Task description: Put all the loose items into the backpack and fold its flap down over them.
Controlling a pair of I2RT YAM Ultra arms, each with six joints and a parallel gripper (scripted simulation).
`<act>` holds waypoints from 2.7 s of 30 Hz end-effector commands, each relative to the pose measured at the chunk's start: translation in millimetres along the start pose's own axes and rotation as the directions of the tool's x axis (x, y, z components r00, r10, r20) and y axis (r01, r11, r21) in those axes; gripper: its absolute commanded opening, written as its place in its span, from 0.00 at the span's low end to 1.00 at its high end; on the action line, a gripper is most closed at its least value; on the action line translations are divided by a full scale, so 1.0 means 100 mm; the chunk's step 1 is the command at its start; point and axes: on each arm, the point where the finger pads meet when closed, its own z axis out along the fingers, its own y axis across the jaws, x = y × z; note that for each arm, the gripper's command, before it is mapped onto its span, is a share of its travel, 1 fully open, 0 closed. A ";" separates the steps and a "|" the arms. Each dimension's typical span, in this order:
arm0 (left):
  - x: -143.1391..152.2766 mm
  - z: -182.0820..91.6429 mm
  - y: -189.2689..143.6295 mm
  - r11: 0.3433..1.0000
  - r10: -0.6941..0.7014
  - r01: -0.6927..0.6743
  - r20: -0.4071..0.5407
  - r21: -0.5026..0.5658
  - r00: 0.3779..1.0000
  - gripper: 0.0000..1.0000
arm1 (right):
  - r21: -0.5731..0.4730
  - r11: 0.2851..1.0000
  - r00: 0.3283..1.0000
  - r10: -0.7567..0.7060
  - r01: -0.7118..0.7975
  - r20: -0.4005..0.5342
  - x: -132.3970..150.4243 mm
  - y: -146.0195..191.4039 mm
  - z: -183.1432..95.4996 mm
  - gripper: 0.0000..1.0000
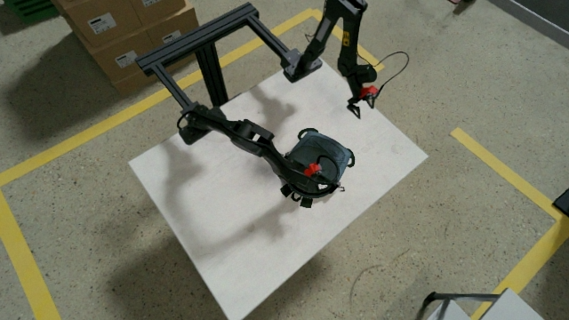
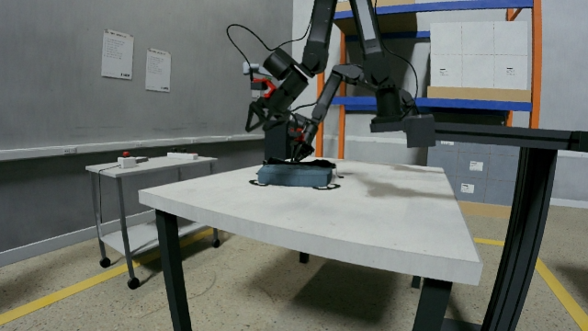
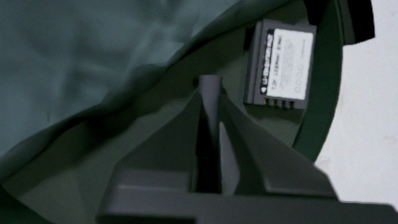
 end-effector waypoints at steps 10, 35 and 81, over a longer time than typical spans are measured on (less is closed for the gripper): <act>-0.05 0.00 0.00 1.000 0.004 -0.004 0.014 0.000 1.000 0.90 | 0.023 0.999 0.998 -0.030 0.029 0.050 -0.27 -0.10 -0.03 0.07; -0.05 0.00 0.00 1.000 0.004 -0.004 0.014 0.000 1.000 0.90 | 0.015 0.999 0.999 -0.029 0.029 0.038 -0.14 0.00 -0.10 0.07; -0.05 0.00 0.00 1.000 0.004 -0.004 0.014 0.000 1.000 0.90 | 0.025 0.999 1.000 -0.021 0.021 0.022 0.01 -0.06 0.10 0.07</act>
